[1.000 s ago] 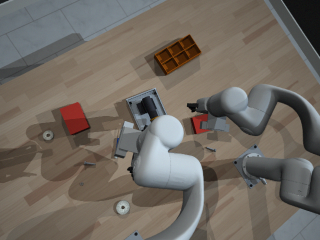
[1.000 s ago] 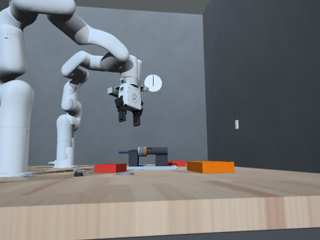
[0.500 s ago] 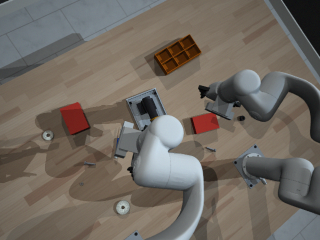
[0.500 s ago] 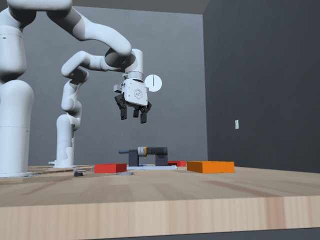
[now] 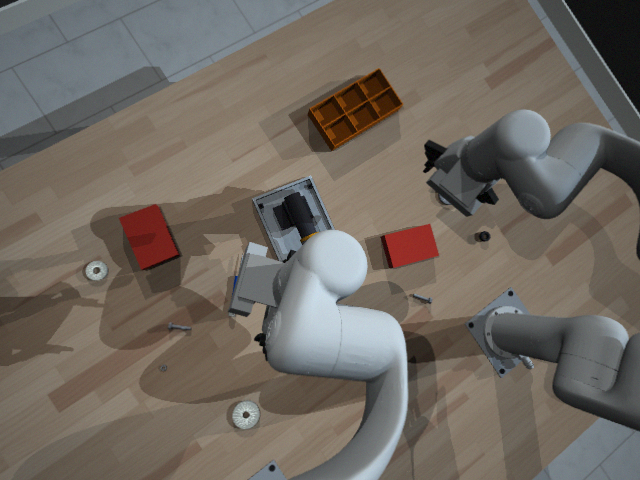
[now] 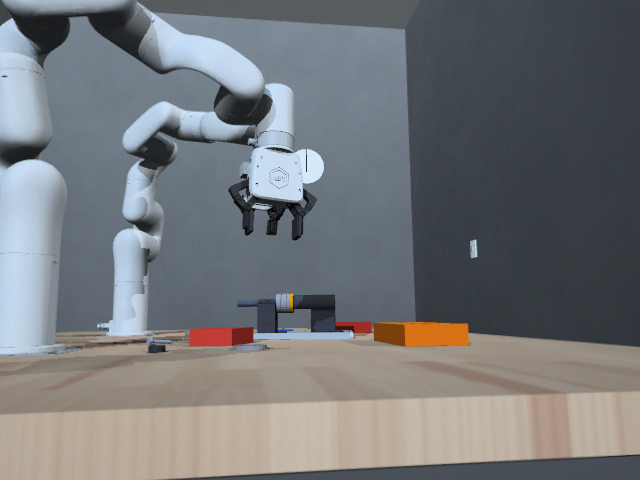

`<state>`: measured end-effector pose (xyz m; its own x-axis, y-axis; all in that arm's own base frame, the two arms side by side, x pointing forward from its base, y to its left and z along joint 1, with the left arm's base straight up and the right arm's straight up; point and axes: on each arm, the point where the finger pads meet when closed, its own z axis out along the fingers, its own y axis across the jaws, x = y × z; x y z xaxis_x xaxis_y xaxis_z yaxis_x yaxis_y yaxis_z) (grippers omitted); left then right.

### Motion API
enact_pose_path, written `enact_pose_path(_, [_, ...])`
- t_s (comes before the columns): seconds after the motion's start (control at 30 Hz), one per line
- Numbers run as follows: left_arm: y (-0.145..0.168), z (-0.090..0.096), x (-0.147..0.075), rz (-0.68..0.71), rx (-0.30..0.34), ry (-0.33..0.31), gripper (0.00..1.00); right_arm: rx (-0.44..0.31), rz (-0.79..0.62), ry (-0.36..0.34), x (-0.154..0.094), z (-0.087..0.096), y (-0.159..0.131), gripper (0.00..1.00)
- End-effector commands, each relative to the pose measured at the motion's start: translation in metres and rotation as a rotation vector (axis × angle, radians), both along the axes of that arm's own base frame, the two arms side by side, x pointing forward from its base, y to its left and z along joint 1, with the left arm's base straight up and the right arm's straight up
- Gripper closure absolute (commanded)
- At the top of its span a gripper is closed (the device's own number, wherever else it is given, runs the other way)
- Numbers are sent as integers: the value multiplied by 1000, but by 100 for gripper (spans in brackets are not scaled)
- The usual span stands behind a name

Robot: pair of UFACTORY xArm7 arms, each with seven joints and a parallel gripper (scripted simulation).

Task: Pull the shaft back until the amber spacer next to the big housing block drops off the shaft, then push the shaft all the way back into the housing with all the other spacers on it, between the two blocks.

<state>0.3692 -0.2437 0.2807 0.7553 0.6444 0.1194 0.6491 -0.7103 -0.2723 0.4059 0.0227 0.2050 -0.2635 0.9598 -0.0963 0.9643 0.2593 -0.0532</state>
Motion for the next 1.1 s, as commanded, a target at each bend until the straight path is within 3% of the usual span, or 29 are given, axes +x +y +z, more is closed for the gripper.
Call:
enact_pose_path(0.0, [-1, 2, 1, 0, -2, -4, 0, 2, -99, -11, 2, 3, -19, 0])
enact_pose_path(1.07, [-1, 2, 1, 0, -2, -4, 0, 6, -718, -46, -16, 11, -138, 0])
